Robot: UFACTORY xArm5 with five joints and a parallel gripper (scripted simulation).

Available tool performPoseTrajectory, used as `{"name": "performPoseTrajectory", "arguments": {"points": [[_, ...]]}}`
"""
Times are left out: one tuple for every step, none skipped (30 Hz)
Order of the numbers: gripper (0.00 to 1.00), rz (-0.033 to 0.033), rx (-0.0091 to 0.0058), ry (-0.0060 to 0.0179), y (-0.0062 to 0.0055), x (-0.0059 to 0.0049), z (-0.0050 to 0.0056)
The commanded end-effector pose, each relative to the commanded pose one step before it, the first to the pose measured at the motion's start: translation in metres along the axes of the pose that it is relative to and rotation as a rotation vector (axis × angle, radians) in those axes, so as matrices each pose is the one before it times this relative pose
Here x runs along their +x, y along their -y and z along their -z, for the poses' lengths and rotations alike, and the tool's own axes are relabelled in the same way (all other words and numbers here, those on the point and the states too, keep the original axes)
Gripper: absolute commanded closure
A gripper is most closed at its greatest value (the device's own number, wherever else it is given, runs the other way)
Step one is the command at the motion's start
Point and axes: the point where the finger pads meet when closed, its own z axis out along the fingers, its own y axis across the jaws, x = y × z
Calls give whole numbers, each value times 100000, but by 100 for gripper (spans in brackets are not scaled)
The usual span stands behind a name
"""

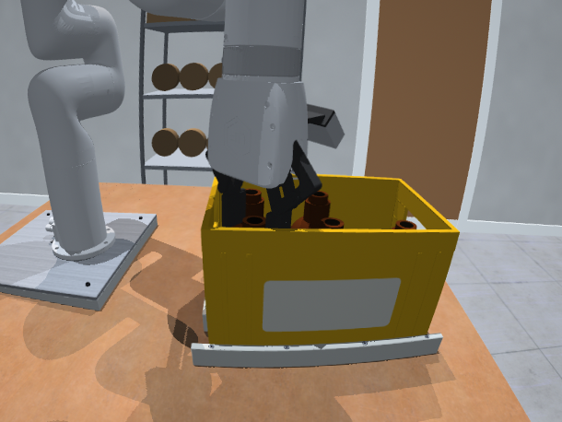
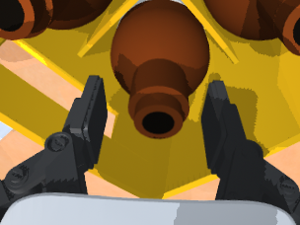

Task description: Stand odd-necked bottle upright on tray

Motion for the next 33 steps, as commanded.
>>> {"name": "performPoseTrajectory", "arguments": {"points": [[35, 2, -364, -95, -116, 29, 38], [35, 0, 0, 0, 0, -1, -54], [35, 0, 0, 0, 0, -1, -48], [35, 0, 0, 0, 0, -1, -42], [35, 0, 0, 0, 0, -1, -35], [35, 0, 0, 0, 0, -1, -30], [35, 0, 0, 0, 0, 0, -24], [35, 0, 0, 0, 0, 0, -19], [35, 0, 0, 0, 0, 0, -14], [35, 0, 0, 0, 0, 0, -10], [35, 0, 0, 0, 0, 0, -6], [35, 0, 0, 0, 0, 0, -3], [35, 0, 0, 0, 0, 0, -1], [35, 0, 0, 0, 0, 0, 0], [35, 0, 0, 0, 0, 0, 0], [35, 0, 0, 0, 0, 0, 0], [35, 0, 0, 0, 0, 0, 0], [35, 0, 0, 0, 0, 0, 0], [35, 0, 0, 0, 0, 0, 0], [35, 0, 0, 0, 0, 0, 0], [35, 0, 0, 0, 0, 0, 0], [35, 0, 0, 0, 0, 0, 0], [35, 0, 0, 0, 0, 0, 0], [35, 0, 0, 0, 0, 0, 0], [35, 0, 0, 0, 0, 0, 0], [100, 0, 0, 0, 0, 0, 0], [100, 0, 0, 0, 0, 0, 0], [100, 0, 0, 0, 0, 0, 0], [100, 0, 0, 0, 0, 0, 0], [100, 0, 0, 0, 0, 0, 0], [100, 0, 0, 0, 0, 0, 0], [100, 0, 0, 0, 0, 0, 0], [100, 0, 0, 0, 0, 0, 0]]}}
